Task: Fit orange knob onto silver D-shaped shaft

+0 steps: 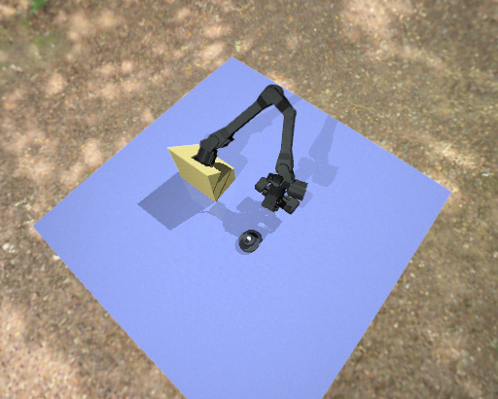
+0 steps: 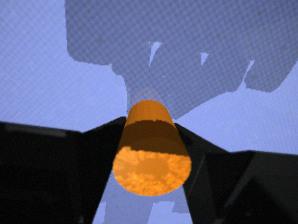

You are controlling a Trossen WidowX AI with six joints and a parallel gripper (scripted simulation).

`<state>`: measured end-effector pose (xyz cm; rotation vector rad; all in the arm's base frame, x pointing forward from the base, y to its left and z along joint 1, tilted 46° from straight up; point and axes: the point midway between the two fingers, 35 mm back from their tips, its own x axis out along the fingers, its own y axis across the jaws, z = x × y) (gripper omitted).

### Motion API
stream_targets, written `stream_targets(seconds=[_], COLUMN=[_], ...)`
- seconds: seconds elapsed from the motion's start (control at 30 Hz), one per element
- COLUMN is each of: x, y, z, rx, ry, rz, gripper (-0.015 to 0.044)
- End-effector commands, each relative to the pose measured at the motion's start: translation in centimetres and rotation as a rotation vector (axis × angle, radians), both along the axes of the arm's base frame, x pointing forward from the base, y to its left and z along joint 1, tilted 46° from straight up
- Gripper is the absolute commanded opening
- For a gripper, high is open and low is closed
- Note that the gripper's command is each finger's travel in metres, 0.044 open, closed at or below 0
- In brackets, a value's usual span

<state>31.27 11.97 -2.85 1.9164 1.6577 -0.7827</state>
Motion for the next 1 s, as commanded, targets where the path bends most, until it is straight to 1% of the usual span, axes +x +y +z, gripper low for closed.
stream_targets(seconds=[0.0, 0.2, 0.73, 0.8, 0.9, 0.97], x=[0.0, 0.0, 0.0, 0.0, -0.3, -0.7], y=[0.0, 0.0, 0.0, -0.8, -4.2, -5.7], z=[0.0, 0.0, 0.0, 0.7, 3.9, 5.5], rx=[0.0, 0.0, 0.0, -0.003, -0.007, -0.005], ry=[0.0, 0.0, 0.0, 0.0, 0.0, 0.0], rz=[0.001, 0.001, 0.001, 0.001, -0.003, -0.004], gripper=[0.0079, 0.0236, 0.024, 0.0292, 0.0371, 0.0424])
